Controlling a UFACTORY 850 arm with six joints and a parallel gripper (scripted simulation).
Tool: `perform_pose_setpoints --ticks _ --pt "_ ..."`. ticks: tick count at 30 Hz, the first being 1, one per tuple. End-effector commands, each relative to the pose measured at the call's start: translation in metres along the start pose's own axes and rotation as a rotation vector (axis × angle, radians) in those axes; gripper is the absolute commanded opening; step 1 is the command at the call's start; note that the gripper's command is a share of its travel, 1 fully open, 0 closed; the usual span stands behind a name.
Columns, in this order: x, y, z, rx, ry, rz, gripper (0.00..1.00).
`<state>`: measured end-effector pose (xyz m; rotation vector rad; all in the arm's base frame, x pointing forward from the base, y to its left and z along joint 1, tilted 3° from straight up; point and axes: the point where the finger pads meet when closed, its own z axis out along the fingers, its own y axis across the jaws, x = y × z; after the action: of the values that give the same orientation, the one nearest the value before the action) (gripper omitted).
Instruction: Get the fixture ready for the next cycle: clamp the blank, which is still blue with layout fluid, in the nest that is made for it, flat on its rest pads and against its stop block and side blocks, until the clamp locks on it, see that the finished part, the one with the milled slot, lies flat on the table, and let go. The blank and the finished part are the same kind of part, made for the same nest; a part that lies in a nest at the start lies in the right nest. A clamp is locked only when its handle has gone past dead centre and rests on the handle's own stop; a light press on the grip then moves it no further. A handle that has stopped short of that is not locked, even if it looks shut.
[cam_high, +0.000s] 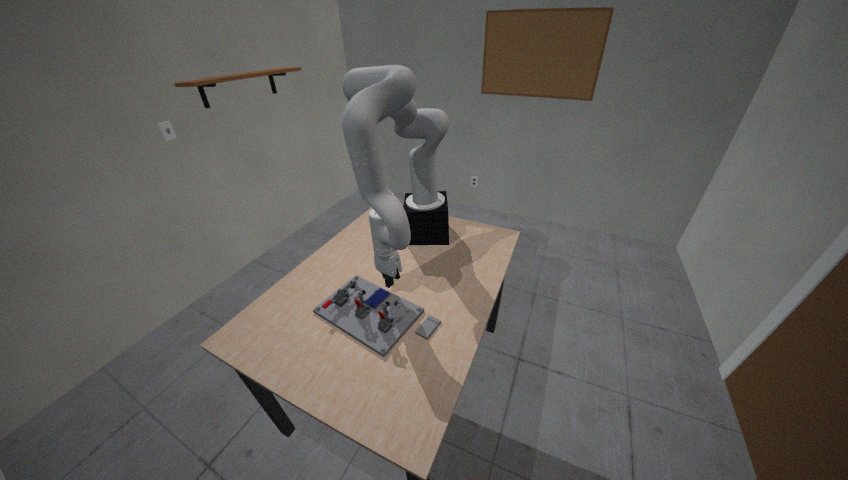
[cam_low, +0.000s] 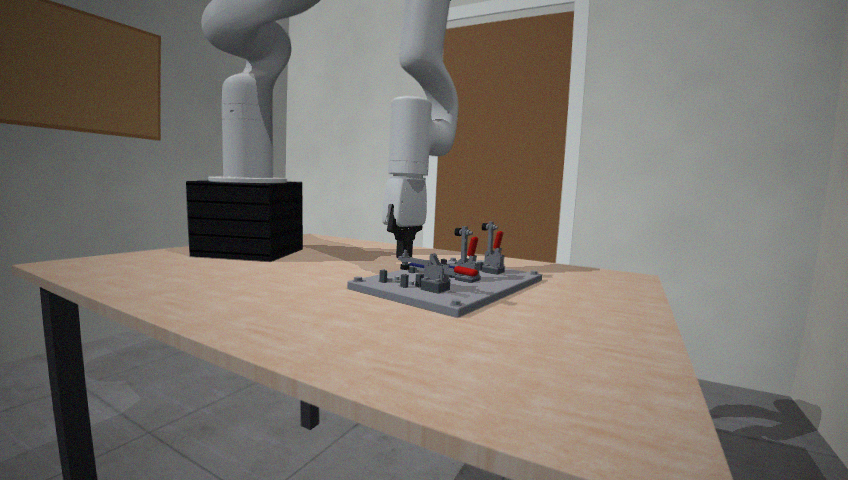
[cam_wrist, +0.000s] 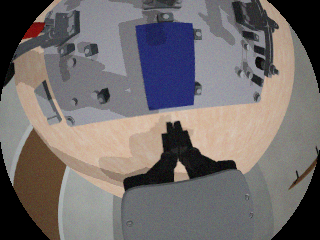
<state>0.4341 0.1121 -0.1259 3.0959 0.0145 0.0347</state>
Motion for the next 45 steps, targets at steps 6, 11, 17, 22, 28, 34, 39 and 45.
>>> perform_pose_setpoints --ticks 6,11,17,22,28,34,39,45 --pt "-0.0043 0.0004 0.0077 0.006 0.003 0.000 0.00" --pt "-0.0042 0.0004 0.0080 0.006 0.003 0.000 0.00" --pt "-0.0039 0.0003 0.0095 0.006 0.003 0.000 0.00" --pt "-0.0034 0.0002 0.0117 0.006 0.003 0.000 0.00" --pt "-0.0033 0.0002 0.0124 0.006 0.003 0.000 0.00" --pt "-0.0033 0.0002 0.0124 0.006 0.003 0.000 0.00" --pt "-0.0013 0.0002 0.0124 0.006 0.003 0.000 0.00" --pt "0.0007 0.0002 0.0124 0.006 0.003 0.000 0.00"
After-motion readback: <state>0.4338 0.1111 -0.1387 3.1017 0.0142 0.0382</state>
